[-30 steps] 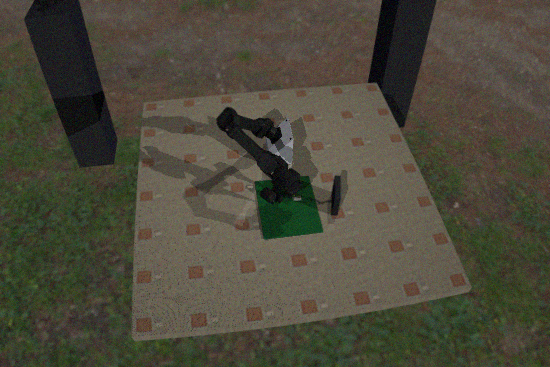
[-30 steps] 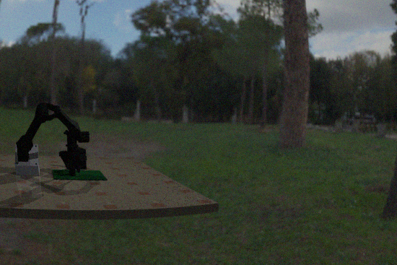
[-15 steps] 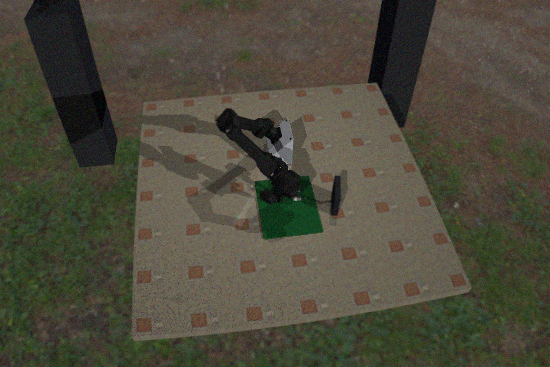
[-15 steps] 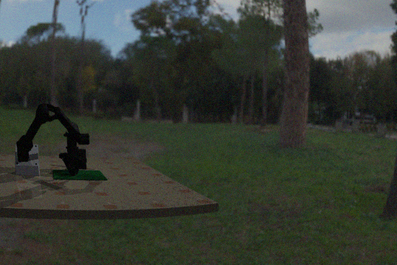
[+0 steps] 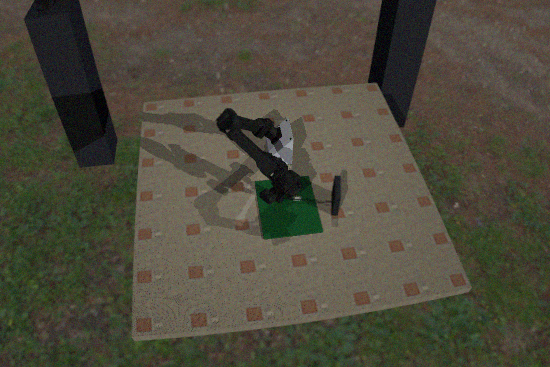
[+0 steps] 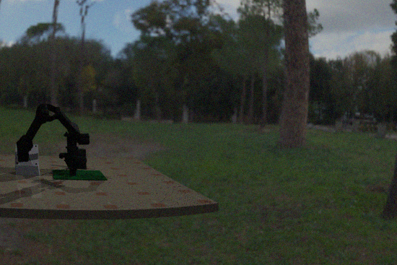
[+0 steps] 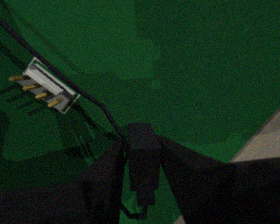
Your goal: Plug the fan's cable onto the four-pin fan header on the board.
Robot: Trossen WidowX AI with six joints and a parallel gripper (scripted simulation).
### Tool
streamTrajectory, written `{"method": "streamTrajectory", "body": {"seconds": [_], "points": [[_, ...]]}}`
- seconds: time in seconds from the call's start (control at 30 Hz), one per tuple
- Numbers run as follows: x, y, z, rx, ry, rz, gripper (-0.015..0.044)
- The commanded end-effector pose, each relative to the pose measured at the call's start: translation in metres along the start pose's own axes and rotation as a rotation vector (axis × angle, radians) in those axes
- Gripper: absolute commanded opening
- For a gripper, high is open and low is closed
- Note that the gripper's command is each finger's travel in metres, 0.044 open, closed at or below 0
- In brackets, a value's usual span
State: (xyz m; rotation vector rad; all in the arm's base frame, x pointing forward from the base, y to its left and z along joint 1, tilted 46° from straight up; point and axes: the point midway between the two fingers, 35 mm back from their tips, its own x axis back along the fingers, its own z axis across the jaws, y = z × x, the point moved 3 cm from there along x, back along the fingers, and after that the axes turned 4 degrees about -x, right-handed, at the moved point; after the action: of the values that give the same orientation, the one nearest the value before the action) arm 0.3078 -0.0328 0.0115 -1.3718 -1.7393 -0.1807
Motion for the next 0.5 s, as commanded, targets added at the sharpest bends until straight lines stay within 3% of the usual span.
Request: {"method": "streamTrajectory", "body": {"seconds": [0.0,0.27,0.3,0.4,0.47], "points": [[0.000,0.000,0.000,-0.001,0.000,0.000,0.0104],[0.003,0.000,0.000,-0.001,0.000,-0.001,0.0031],[0.011,0.001,0.000,-0.001,0.000,-0.001,0.0005],[0.047,0.001,0.000,0.001,-0.002,-0.001,0.0000],[0.050,0.000,0.000,0.001,-0.002,-0.001,0.0000]]}}
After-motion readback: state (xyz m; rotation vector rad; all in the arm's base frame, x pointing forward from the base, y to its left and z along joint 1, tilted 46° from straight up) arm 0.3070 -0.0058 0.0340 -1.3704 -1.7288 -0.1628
